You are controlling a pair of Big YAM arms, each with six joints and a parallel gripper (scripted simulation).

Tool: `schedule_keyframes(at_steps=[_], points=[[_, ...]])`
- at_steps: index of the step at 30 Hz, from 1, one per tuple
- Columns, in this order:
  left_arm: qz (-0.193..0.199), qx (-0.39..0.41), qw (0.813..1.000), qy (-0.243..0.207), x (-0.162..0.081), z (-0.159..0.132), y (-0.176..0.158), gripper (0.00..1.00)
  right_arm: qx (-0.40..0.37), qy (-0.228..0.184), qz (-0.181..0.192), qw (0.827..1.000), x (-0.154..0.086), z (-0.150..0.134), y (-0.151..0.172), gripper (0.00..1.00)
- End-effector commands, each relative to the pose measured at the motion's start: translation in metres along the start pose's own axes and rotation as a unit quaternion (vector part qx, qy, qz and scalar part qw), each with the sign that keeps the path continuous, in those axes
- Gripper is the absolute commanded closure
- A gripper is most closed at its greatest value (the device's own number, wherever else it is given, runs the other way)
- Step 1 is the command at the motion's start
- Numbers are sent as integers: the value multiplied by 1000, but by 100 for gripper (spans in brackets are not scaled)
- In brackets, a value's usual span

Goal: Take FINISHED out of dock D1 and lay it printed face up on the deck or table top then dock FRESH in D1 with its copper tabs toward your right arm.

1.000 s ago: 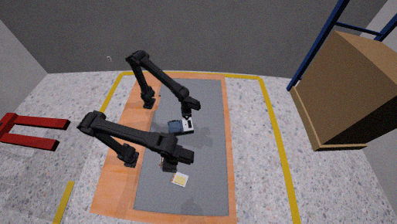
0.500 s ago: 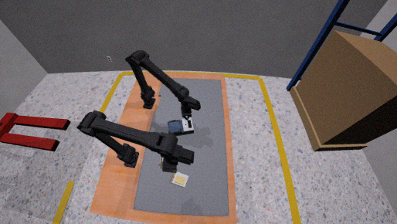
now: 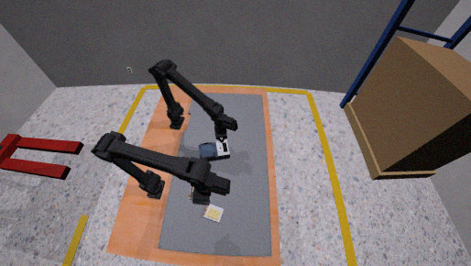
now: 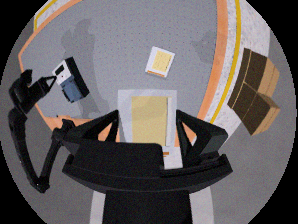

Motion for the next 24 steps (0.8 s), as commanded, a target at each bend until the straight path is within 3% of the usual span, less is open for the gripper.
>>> schedule_keyframes(at_steps=[1, 24], points=[[7, -2, 1000, 9, 16, -7, 3, 100, -4, -24, 0, 1000, -22, 5, -3, 100], [7, -2, 1000, 9, 21, -11, 8, 100, -4, -24, 0, 1000, -22, 5, -3, 100]])
Point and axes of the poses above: on each arm, the point where the finger pads meet when closed, its own x axis out along the fingers, its own y axis across the jaws, z = x × y, the point moved 4 cm from there along -x, back along the fingers, and after that the axes turned 6 degrees about x, right-handed, at the moved point
